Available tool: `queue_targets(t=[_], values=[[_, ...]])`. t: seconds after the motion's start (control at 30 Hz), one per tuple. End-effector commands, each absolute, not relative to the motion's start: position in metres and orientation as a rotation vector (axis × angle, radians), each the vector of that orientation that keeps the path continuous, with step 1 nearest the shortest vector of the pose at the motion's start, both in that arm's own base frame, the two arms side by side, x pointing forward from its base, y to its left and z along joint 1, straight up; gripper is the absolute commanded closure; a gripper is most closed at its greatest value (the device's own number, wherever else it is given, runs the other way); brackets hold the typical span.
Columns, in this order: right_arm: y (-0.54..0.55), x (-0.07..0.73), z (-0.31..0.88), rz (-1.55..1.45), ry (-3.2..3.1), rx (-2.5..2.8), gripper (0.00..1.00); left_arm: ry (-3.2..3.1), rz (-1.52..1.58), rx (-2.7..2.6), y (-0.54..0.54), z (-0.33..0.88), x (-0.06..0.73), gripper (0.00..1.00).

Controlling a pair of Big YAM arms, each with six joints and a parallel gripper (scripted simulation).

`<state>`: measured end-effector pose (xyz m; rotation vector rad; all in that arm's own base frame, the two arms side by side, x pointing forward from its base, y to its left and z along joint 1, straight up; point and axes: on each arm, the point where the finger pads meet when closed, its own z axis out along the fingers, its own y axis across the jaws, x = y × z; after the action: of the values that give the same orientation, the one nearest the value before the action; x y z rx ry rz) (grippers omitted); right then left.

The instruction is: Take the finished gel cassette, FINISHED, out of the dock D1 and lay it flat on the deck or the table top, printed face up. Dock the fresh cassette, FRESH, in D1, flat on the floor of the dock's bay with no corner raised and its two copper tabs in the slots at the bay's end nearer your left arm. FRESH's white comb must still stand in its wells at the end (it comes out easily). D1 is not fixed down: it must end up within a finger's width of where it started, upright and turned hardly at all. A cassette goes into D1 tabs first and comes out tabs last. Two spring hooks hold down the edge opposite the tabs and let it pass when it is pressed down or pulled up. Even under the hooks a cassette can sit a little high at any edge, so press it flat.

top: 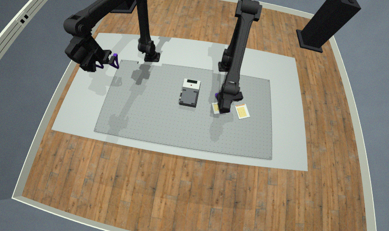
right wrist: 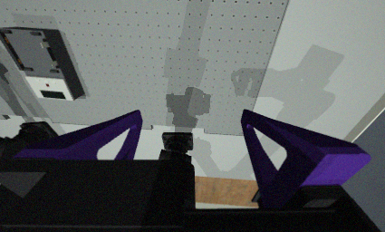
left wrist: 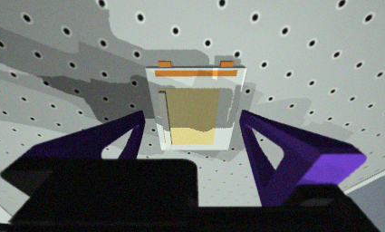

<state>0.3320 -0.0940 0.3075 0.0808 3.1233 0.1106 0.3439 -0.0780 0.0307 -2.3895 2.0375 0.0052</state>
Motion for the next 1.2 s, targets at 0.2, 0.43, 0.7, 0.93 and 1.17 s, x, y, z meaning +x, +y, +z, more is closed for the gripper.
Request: queue_targets(t=[0.2,0.43,0.7,0.93,1.17], values=[[-0.1007,0.3414,0.3273,0.107,3.109,0.112,0.0,2.021,-0.069,-2.37,-0.0835,0.0531,0.3674,0.02],[-0.1007,0.3414,0.3273,0.107,3.109,0.112,0.0,2.021,-0.069,-2.37,-0.0835,0.0531,0.3674,0.02],[-0.1007,0.3414,0.3273,0.107,3.109,0.112,0.0,2.02,-0.07,-2.37,-0.0835,0.0571,0.367,0.02],[-0.1007,0.3414,0.3273,0.107,3.109,0.112,0.0,2.02,-0.07,-2.37,-0.0835,0.0571,0.367,0.02],[-0.1007,0.3414,0.3273,0.107,3.109,0.112,0.0,2.019,-0.074,-2.369,-0.0839,0.0608,0.3685,0.02]])
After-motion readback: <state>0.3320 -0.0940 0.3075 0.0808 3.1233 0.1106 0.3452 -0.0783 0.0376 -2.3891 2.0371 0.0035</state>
